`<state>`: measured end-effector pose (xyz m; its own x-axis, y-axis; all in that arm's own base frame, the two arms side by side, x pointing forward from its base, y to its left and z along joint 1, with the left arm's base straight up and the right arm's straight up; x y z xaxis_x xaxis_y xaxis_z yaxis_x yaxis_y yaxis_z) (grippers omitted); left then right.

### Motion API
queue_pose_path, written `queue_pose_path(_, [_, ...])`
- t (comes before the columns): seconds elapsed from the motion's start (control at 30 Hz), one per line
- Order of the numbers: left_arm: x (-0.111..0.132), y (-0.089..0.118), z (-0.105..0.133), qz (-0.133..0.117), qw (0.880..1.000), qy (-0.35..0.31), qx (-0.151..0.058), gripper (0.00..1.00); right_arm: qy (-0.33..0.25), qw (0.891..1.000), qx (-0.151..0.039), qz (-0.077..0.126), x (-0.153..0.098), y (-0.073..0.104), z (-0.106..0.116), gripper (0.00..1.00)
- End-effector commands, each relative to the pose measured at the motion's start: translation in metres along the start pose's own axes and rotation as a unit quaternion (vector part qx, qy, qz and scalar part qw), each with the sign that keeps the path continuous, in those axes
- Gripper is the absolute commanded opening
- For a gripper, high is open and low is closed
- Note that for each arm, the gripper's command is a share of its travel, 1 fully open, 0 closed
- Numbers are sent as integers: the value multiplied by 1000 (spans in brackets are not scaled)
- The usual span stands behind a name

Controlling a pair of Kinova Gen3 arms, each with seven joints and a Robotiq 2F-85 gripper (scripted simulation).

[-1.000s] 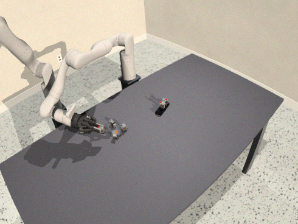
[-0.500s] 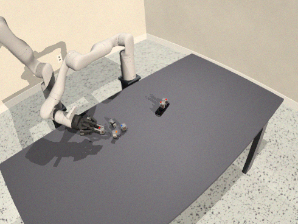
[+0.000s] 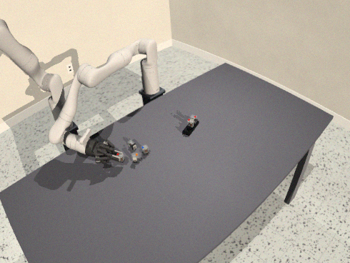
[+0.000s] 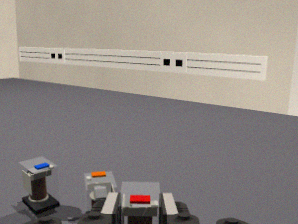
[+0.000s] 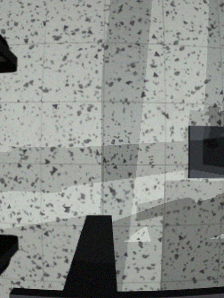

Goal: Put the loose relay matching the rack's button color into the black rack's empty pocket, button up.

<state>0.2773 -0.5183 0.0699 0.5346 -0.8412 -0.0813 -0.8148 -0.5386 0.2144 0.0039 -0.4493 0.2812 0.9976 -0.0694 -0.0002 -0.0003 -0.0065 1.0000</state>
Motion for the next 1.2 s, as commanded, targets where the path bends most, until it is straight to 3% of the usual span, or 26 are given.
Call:
queue_pose_path(0.0, [3, -1, 6, 4, 1000, 4, 3, 282, -7, 1000, -3, 0, -2, -1, 1, 1000])
queue_pose_path(1.17, [4, -2, 13, 4, 1000, 5, 3, 282, -7, 1000, -3, 0, -2, -1, 1, 1000])
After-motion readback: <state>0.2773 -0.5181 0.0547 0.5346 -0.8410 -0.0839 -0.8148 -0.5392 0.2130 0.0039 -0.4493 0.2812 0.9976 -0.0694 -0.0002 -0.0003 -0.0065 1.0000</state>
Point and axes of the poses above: on each arm, the point where the finger pads meet when closed, its own y axis back along the fingers, its own x axis across the jaws, z = x × y, the point moved 8 cm from there along y, back along the fingers, and after that the axes turned 5 degrees about -y, right-handed, at the moved point
